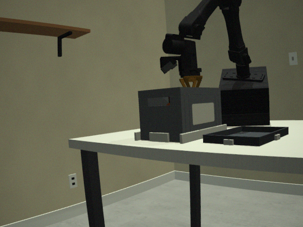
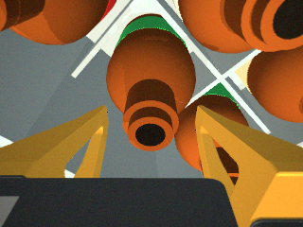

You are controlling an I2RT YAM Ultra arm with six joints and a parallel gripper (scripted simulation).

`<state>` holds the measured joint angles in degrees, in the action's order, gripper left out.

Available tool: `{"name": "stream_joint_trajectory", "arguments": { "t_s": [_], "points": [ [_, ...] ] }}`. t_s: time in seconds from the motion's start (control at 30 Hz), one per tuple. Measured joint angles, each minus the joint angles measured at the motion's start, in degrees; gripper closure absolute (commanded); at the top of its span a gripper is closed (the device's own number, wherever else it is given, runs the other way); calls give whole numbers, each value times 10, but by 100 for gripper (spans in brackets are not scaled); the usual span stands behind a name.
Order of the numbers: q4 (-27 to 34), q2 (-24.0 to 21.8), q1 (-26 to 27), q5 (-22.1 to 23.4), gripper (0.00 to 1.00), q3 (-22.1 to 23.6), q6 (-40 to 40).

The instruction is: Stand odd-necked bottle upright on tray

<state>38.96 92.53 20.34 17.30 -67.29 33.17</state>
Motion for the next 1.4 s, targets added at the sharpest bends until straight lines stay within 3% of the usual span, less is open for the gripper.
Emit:
{"name": "stream_joint_trajectory", "arguments": {
  "t_s": [0.6,0.63,1.4],
  "points": [
    [0,0,0,0,39,0,0],
    [0,0,0,0,100,0,0],
    [-1,0,0,-1,100,0,0]
  ]
}}
